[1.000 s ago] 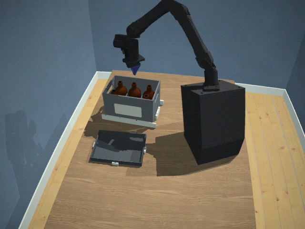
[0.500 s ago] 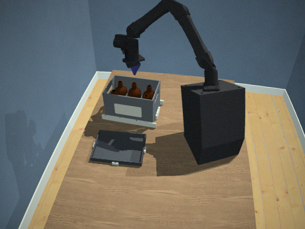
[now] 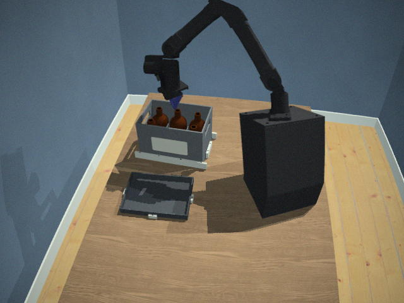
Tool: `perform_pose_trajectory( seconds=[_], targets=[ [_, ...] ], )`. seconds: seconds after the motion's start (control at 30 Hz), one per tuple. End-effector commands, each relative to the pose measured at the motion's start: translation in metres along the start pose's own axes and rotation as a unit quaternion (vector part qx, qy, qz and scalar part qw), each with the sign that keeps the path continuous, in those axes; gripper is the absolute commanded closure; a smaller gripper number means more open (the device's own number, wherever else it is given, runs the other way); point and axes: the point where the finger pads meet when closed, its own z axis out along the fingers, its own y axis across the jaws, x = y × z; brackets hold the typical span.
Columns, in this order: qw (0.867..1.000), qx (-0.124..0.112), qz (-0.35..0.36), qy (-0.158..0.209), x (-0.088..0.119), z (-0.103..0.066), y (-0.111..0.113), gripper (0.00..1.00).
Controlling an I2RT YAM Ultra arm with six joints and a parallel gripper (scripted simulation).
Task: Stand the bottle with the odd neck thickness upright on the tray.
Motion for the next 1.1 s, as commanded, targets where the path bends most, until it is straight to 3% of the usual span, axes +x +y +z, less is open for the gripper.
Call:
perform_pose_trajectory(
  seconds=[0.0,0.03,0.77,0.8,1.07],
  targets=[
    [0.999,-0.012,0.023,-0.022,0.01,-0.008,0.029,1.0],
    [0.999,-0.019,0.027,-0.029,0.007,-0.016,0.029,1.0],
    [0.999,-0.019,0.027,-0.029,0.007,-0.016,0.029,1.0],
    [0.999,-0.015,0.034,-0.027,0.003,-0.017,0.021,0.39],
    [0.999,-0.019,0.025,-0.028,0.007,-0.02,0.027,0.39]
  ],
)
